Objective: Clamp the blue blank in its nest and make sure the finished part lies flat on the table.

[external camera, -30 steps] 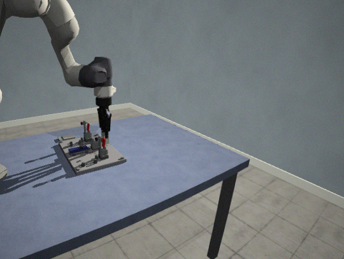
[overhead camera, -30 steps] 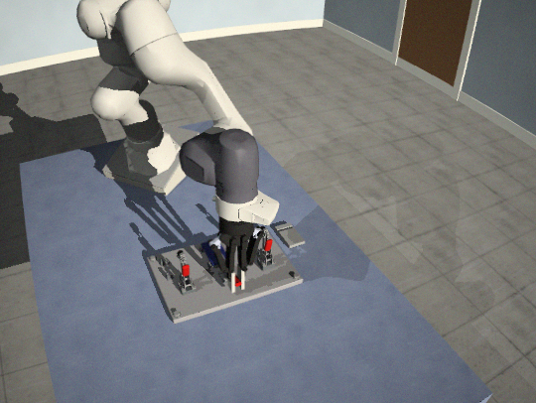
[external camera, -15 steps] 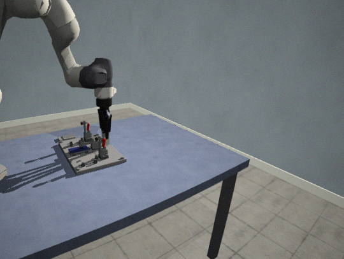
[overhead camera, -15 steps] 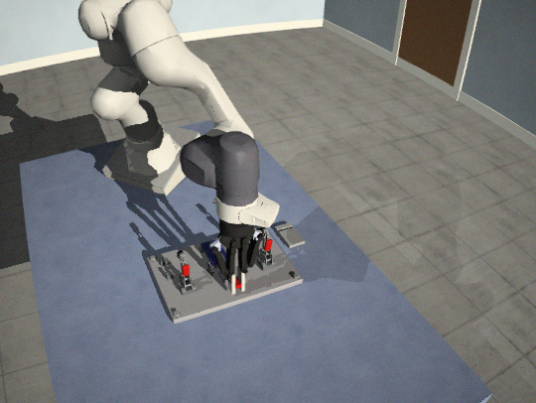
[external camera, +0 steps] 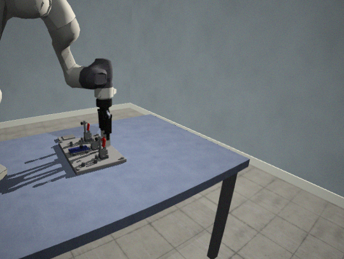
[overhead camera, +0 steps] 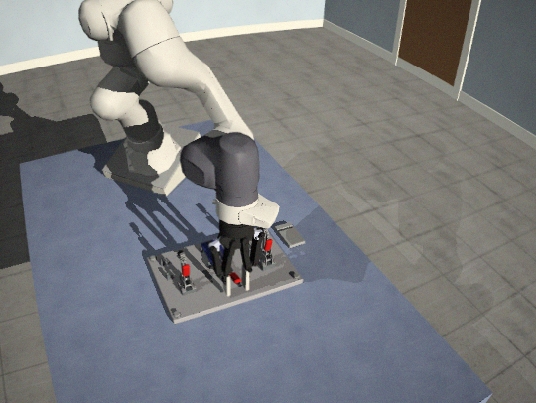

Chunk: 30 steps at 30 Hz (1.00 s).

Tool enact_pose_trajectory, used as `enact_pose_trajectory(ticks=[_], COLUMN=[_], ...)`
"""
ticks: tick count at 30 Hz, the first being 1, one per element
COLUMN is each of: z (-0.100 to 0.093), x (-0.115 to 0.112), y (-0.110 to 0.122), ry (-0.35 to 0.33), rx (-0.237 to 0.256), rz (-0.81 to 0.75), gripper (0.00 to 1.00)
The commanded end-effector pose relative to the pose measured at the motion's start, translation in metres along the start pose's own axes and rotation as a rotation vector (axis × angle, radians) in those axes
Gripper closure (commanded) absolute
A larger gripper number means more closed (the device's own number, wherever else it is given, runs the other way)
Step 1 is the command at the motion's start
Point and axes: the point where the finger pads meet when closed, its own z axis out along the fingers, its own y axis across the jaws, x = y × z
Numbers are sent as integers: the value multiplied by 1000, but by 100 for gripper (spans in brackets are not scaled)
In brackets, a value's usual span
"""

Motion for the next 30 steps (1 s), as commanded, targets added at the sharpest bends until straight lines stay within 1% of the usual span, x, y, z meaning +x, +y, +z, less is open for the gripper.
enact_pose_trajectory(ticks=[1, 20, 23, 30], z=[0, -1, -10, -42], x=[1, 1, 0, 0], y=[-1, -1, -1, 0], ry=[2, 2, 2, 2], rx=[2, 2, 2, 2], rz=[-4, -4, -4, -4], gripper=[72, 72, 72, 72])
